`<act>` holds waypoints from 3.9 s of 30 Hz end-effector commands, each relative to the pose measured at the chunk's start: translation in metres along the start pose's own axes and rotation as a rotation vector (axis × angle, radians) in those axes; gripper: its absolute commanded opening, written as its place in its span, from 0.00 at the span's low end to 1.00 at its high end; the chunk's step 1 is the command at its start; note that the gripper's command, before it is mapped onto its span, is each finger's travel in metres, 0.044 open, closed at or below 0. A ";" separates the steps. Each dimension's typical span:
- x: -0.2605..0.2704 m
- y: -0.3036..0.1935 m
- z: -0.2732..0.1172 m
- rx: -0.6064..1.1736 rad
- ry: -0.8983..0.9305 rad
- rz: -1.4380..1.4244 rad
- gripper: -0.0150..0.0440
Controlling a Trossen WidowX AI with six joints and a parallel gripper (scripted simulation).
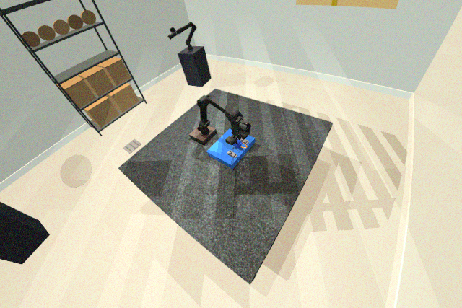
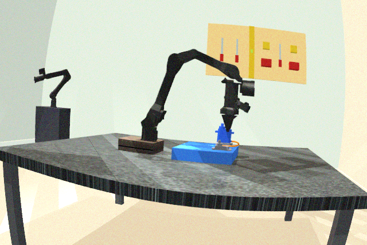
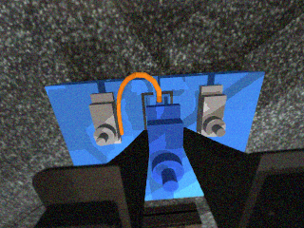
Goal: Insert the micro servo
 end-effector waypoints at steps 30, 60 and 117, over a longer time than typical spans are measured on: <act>0.000 0.002 0.023 -0.009 0.000 -0.003 0.25; 0.000 0.002 0.050 -0.009 0.000 -0.003 0.25; 0.013 -0.106 -0.032 0.000 0.002 -0.003 1.00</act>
Point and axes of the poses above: the point midway between the two fingers, 35 mm back from their tips, its own z axis out along the fingers, its own x axis across the jaws, y = z × x, the point moved 9 cm from there along -z, back along the fingers, and after that the axes turned 7 degrees about -z, right-handed, at the moved point
